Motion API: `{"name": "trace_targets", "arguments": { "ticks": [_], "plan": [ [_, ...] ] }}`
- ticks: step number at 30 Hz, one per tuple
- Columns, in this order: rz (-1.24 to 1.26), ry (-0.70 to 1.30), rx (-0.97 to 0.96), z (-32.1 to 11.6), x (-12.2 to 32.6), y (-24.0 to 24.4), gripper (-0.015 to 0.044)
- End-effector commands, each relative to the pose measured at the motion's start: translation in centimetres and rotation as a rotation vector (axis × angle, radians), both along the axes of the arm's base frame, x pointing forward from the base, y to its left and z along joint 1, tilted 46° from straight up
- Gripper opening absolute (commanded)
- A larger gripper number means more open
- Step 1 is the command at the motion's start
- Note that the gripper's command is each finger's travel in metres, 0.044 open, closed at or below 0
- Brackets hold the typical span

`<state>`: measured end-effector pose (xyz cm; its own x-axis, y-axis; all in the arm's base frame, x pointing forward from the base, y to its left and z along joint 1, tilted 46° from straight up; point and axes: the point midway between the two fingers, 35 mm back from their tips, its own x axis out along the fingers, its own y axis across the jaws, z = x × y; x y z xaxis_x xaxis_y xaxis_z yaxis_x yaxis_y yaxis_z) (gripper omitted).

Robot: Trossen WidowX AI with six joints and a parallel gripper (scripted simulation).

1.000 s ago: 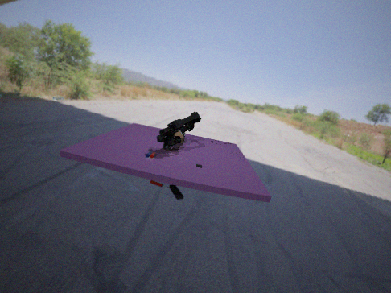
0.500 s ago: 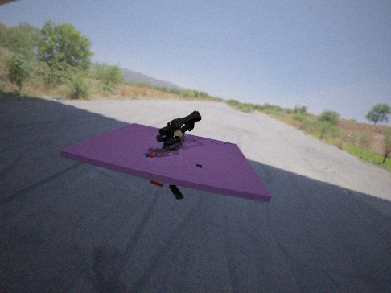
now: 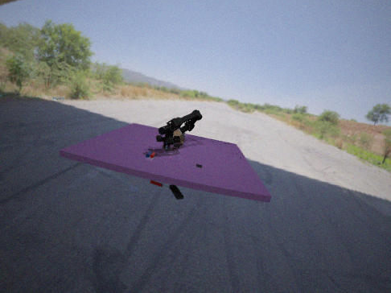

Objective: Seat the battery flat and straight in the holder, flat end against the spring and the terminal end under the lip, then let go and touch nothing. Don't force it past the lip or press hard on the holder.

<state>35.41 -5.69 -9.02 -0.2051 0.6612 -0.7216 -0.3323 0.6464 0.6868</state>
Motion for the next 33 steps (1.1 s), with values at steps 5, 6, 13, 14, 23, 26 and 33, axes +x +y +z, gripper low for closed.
{"name": "trace_targets", "arguments": {
  "ticks": [5, 6, 13, 14, 23, 26, 33],
  "plan": [
    [-0.032, -0.042, 0.016, -0.1, 0.32, 0.27, 0.0078],
    [-0.035, -0.045, 0.018, -0.11, 0.3, 0.28, 0.0078],
    [-0.055, -0.069, 0.029, -0.17, 0.16, 0.32, 0.0078],
    [-0.058, -0.072, 0.031, -0.18, 0.14, 0.33, 0.0078],
    [-0.084, -0.103, 0.044, -0.24, -0.04, 0.39, 0.0078],
    [-0.093, -0.114, 0.049, -0.26, -0.1, 0.41, 0.0078],
    [-0.115, -0.139, 0.059, -0.28, -0.22, 0.45, 0.0078]
  ]
}}
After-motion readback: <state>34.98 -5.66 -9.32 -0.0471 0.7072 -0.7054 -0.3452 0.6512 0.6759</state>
